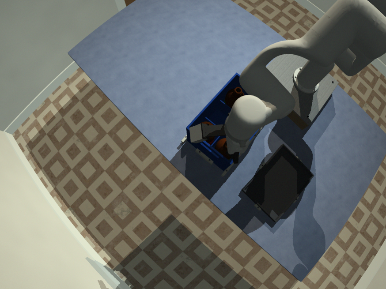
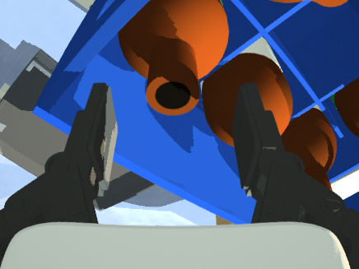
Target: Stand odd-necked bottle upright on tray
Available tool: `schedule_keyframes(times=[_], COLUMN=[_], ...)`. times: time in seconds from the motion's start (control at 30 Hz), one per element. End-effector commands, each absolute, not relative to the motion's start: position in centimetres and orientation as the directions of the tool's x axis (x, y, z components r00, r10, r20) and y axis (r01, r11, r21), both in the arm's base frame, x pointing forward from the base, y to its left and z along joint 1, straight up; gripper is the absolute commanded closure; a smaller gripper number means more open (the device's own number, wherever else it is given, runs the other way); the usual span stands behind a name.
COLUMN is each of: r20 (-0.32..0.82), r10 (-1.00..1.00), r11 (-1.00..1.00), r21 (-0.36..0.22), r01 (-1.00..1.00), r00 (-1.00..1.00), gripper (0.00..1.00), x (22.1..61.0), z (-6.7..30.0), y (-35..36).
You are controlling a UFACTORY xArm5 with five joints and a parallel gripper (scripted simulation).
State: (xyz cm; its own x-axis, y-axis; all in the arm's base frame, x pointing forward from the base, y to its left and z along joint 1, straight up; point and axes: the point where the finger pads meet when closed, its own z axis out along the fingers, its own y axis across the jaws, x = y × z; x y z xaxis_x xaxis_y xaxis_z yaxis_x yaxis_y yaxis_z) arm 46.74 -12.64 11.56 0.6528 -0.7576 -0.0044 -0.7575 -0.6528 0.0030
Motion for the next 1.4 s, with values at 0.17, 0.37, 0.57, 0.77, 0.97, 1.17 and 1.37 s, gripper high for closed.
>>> schedule_keyframes(times=[0.17,0.37,0.57,0.77,0.97,1.17,1.37], r20=[-0.001,-0.001,-0.001,-0.001,-0.001,-0.001,-0.001], r10=[-0.758,-0.758,-0.758,-0.758,-0.758,-0.758,-0.758], r11=[-0.653,-0.653,-0.653,-0.653,-0.653,-0.653,-0.653], r21=[0.001,0.001,0.001,0.001,0.001,0.001,0.001], r01=[-0.758,-0.758,-0.758,-0.758,-0.758,-0.758,-0.758], r00=[0.653,0.653,0.653,0.653,0.653,0.653,0.653], gripper=[0.35,0.35,0.35,0.35,0.35,0.35,0.35], x=[46.9,46.9,46.9,46.9,46.9,46.9,46.9], z=[10.7,10.2,9.6,9.1,9.0,8.9,8.9], y=[-12.7,-12.7,-12.7,-12.7,-12.7,-12.7,-12.7])
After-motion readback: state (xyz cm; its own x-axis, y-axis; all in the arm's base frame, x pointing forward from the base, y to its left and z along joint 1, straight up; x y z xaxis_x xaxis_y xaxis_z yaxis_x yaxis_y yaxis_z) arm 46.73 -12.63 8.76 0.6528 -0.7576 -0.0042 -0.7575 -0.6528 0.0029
